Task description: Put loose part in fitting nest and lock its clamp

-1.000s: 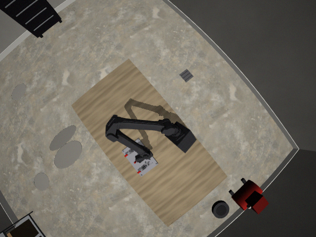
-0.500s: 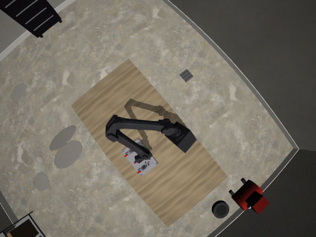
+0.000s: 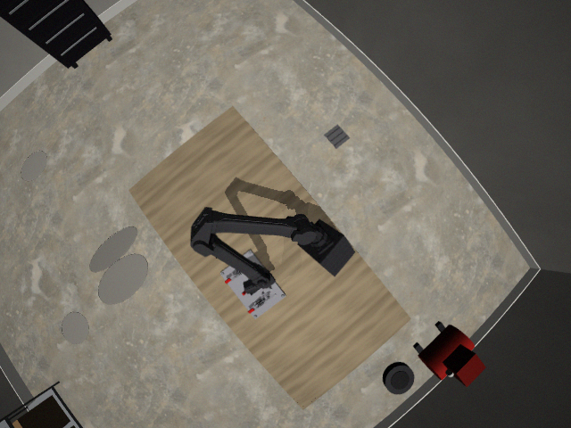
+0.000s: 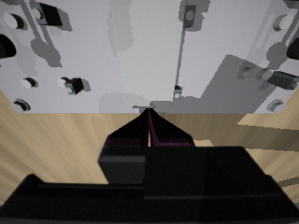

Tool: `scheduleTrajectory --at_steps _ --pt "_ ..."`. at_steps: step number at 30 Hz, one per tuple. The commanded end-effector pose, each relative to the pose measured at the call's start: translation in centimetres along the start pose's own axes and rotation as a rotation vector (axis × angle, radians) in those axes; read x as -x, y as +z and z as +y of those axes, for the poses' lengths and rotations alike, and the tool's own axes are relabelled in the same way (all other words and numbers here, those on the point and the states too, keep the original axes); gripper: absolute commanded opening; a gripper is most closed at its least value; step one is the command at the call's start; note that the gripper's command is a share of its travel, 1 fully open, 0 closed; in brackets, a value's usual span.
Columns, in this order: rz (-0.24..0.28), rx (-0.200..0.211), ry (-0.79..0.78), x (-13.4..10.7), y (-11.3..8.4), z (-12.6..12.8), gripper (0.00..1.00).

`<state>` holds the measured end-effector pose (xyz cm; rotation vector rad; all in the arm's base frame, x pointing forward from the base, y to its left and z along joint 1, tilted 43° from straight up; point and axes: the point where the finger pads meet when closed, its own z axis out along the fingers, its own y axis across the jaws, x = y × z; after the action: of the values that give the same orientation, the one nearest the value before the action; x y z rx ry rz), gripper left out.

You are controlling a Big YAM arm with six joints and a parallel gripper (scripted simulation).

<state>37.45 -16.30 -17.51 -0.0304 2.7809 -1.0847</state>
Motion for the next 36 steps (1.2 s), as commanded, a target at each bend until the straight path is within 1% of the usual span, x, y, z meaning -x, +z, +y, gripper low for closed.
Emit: scheduleTrajectory --at_steps 1,7,13,36 --pt "0.034 0.004 0.001 -1.41 0.74 0.16 0.00" --pt "0.035 0.005 0.001 -1.35 0.76 0.16 0.00" --pt "0.028 0.004 -0.001 -0.63 0.67 0.29 0.00" --pt "0.026 0.004 0.000 -0.72 0.64 0.30 0.00"
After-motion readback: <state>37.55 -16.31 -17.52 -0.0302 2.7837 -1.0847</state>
